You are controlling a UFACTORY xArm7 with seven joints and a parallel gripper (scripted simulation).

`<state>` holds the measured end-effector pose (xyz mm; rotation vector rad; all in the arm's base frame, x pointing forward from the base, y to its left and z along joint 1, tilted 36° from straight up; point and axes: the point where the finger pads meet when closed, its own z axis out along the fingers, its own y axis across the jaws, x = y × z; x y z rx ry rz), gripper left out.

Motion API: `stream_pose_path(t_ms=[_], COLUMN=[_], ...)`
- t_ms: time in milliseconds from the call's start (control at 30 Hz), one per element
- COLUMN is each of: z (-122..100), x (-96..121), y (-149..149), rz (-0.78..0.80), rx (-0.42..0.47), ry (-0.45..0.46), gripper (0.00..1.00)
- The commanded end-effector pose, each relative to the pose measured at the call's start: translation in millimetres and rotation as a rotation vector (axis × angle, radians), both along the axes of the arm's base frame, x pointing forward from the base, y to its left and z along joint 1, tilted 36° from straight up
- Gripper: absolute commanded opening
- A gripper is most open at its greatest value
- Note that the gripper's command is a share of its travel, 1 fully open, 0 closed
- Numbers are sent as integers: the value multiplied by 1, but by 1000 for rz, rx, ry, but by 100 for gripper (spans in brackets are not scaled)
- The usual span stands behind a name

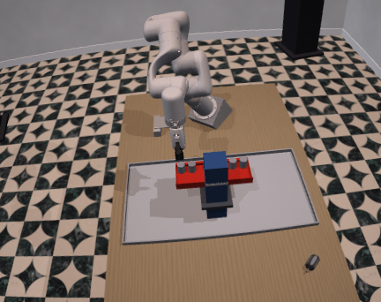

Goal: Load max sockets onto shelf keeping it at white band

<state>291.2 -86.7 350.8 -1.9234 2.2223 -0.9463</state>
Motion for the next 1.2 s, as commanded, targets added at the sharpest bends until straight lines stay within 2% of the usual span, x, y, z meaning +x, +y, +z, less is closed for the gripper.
stream_pose_path(t_ms=[0, 533, 900, 1167], z=[6, 40, 57, 61], x=[-2, -20, -28, -30], y=[3, 20, 28, 30], rz=[1, 1, 1, 1], rx=[-1, -1, -1, -1], ry=[-4, -4, -4, -4], gripper=[52, 52, 52, 52])
